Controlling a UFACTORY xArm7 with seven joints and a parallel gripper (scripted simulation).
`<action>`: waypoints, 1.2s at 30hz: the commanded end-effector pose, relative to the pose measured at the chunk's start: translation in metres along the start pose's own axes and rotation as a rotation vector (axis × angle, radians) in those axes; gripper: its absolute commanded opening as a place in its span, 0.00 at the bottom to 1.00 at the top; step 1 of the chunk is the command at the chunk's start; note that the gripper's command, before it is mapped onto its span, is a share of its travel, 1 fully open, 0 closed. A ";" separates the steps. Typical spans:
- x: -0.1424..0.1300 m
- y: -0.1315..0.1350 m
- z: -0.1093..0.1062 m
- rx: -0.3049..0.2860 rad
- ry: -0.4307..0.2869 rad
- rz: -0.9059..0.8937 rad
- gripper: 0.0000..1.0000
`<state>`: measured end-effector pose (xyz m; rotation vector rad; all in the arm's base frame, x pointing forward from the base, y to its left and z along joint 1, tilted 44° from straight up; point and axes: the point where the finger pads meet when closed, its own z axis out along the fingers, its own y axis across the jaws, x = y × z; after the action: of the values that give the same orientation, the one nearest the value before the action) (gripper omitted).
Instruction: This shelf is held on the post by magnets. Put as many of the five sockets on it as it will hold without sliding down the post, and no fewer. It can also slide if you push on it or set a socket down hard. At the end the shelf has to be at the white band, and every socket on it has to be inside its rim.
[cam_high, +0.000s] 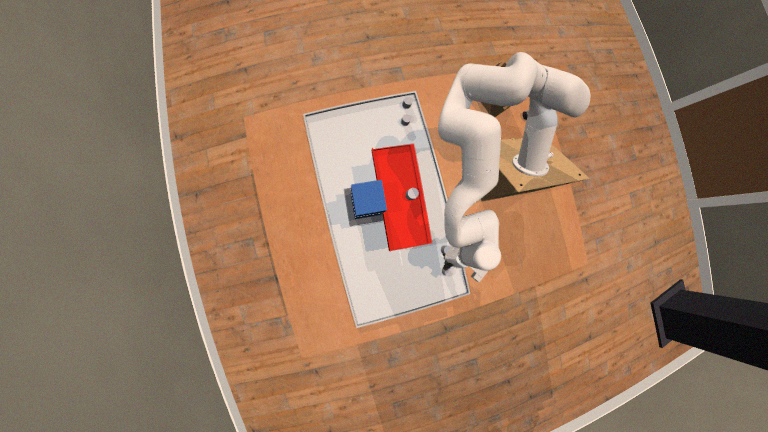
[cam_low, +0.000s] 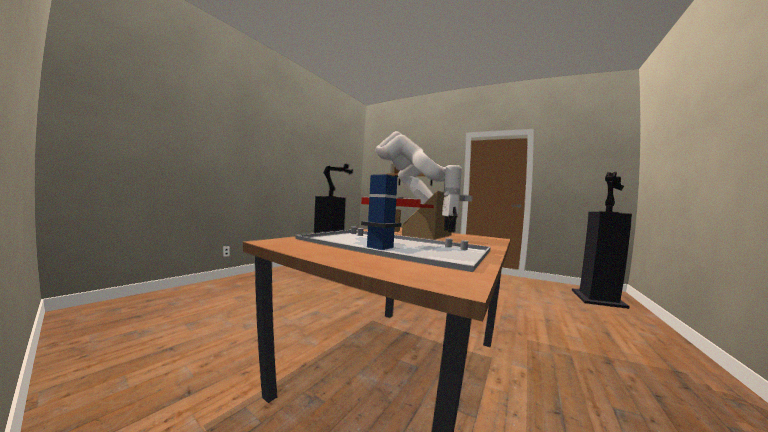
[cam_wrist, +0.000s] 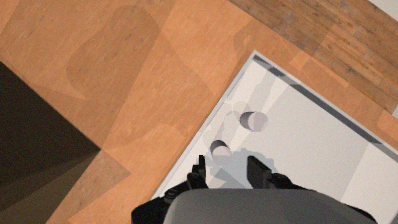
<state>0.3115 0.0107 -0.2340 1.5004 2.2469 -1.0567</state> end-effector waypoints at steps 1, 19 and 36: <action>0.001 0.003 0.002 -0.006 0.002 0.000 0.61; 0.001 0.003 0.024 -0.006 0.002 0.000 0.61; 0.002 0.004 0.039 -0.006 0.002 0.000 0.61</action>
<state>0.3066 -0.0122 -0.2607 1.5003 2.2478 -1.0517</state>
